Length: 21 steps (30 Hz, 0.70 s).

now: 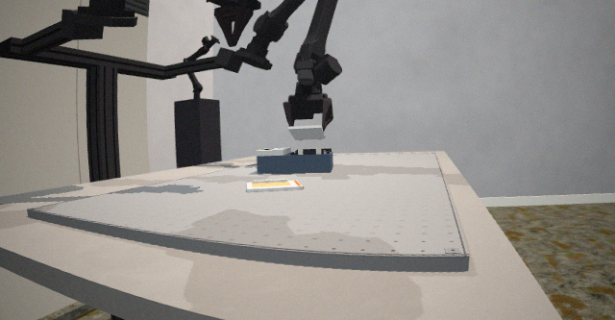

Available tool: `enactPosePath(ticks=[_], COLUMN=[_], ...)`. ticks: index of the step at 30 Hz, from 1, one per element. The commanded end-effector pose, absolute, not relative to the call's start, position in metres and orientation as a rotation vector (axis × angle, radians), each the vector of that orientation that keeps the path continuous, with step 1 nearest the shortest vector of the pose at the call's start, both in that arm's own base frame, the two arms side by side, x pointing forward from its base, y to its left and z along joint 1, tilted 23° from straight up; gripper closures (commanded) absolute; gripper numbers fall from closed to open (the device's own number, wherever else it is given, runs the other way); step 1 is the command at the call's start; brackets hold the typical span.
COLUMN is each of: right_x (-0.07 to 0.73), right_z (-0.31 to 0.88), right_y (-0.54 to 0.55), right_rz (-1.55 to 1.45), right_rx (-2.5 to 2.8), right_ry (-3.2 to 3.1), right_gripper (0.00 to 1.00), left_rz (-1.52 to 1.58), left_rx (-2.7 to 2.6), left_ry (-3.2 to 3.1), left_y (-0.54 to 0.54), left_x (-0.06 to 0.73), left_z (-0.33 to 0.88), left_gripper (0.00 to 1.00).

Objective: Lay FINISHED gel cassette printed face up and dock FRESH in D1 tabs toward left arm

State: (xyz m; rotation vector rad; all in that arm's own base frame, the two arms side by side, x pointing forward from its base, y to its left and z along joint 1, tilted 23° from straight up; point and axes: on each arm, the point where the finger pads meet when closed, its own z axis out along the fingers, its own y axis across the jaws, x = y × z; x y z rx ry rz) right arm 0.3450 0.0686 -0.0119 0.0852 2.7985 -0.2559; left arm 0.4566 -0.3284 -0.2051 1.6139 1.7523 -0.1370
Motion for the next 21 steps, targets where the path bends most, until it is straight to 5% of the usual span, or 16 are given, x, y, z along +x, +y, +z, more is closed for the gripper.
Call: enactPosePath(ticks=[1, 21], right_x=[0.347, 0.362], right_z=[-0.005, 0.020], right_y=[0.057, -0.028], right_rz=[-0.285, -0.285], right_rx=[-0.114, -0.114], right_ry=[2.775, 2.775], right_gripper=[1.00, 1.00], left_rz=[-0.129, -0.129], left_rx=[1.604, 1.604], left_ry=[1.772, 1.772], left_y=[-0.320, -0.320], left_x=[0.460, 0.460], left_z=[-0.206, -0.206], left_gripper=[1.00, 1.00])
